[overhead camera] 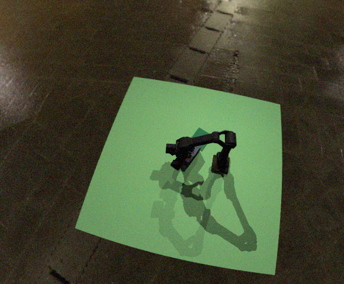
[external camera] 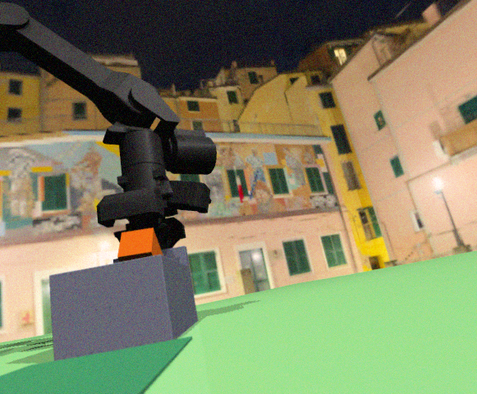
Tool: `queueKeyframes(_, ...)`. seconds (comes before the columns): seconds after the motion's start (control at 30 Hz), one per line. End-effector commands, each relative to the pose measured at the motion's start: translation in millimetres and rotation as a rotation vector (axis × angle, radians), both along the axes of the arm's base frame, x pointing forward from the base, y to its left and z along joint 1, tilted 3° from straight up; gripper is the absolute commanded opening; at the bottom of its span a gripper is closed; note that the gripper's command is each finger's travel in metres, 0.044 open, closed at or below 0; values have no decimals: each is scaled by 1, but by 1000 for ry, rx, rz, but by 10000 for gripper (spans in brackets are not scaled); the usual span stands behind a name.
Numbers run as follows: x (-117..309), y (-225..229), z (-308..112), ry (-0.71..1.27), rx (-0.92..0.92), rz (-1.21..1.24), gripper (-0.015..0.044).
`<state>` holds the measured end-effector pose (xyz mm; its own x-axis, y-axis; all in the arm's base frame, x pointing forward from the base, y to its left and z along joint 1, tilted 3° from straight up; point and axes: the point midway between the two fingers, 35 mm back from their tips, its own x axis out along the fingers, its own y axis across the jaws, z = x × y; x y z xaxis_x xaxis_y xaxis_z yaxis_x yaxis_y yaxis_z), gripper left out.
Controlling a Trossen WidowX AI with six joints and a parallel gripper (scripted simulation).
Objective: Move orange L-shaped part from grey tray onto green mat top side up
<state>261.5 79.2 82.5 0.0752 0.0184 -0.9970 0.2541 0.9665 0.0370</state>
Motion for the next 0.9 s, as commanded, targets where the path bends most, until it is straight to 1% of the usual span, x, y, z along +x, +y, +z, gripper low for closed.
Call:
queueKeyframes(0.0, 1, 5, 6, 1, -7, 0, 180)
queueKeyframes(0.13, 1, 4, 19, 1, -7, 0, 180)
queueKeyframes(0.33, -5, -4, 86, 2, -7, 0, 180)
queueKeyframes(0.4, -9, -7, 100, 2, -8, 0, 180)
queueKeyframes(0.87, -6, -5, 100, -15, 2, -4, 180)
